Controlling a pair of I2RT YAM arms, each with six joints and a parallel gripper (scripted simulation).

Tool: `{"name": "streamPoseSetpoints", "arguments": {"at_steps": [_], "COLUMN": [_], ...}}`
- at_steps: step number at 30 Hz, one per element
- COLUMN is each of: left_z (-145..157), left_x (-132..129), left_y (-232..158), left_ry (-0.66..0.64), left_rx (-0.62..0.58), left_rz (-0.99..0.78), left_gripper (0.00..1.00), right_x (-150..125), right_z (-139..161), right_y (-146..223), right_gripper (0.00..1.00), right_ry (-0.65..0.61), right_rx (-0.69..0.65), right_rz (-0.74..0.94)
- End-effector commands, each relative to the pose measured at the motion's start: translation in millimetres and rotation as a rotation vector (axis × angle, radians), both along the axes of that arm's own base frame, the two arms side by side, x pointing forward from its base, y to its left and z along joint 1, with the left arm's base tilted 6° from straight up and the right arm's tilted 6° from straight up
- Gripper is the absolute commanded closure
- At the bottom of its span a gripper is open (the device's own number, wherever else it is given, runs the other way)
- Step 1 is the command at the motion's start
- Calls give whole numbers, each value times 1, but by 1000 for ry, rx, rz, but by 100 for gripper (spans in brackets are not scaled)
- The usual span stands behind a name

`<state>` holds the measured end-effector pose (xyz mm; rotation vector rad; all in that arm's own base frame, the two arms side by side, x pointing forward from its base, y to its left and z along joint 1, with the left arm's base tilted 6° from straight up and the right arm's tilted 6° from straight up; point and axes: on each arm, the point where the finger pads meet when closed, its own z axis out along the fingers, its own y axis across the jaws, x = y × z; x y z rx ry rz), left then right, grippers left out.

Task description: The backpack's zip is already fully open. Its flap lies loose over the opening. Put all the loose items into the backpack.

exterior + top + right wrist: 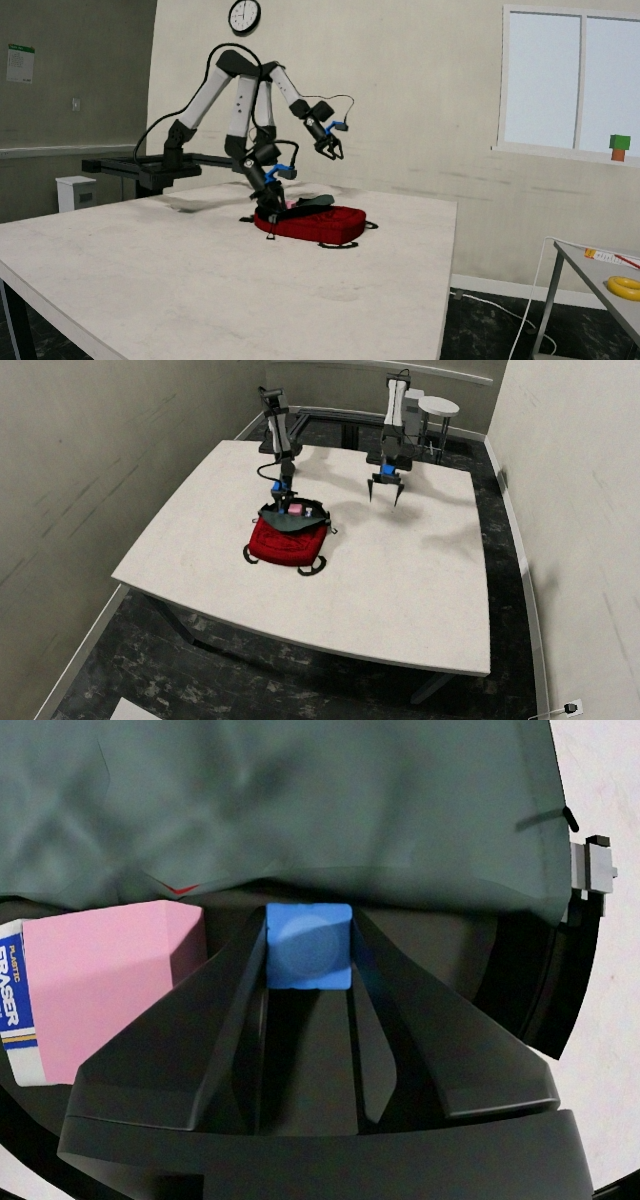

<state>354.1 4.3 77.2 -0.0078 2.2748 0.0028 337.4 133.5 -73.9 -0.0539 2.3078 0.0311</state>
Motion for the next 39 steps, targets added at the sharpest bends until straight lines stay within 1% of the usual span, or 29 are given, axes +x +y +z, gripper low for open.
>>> {"name": "streamPoseSetpoints", "arguments": {"at_steps": [1,17,18,22,23,27,28,34,35,39], "left_z": [6,6,6,6,6,6,6,6,6,6], "left_x": [3,3,3,3,3,3,3,3,3,3], "left_y": [-2,-2,-2,-2,-2,-2,-2,-2,-2,-2], "left_ry": [-18,-18,-18,-18,-18,-18,-18,-18,-18,-18], "left_rx": [1,1,1,1,1,1,1,1,1,1], "left_rz": [-7,-7,-7,-7,-7,-7,-7,-7,-7,-7], "left_gripper": [10,10,10,10,10,10,10,10,10,10], "right_x": [3,3,3,3,3,3,3,3,2,-1], "right_z": [5,5,5,5,5,5,5,5,10,16], "right_y": [3,3,3,3,3,3,3,3,3,2], "right_gripper": [75,75,78,78,71,71,64,64,64,64], "right_ry": [-16,-16,-16,-16,-16,-16,-16,-16,-18,-15], "right_rx": [9,9,9,9,9,9,9,9,12,9], "right_rz": [1,1,1,1,1,1,1,1,1,1]}}
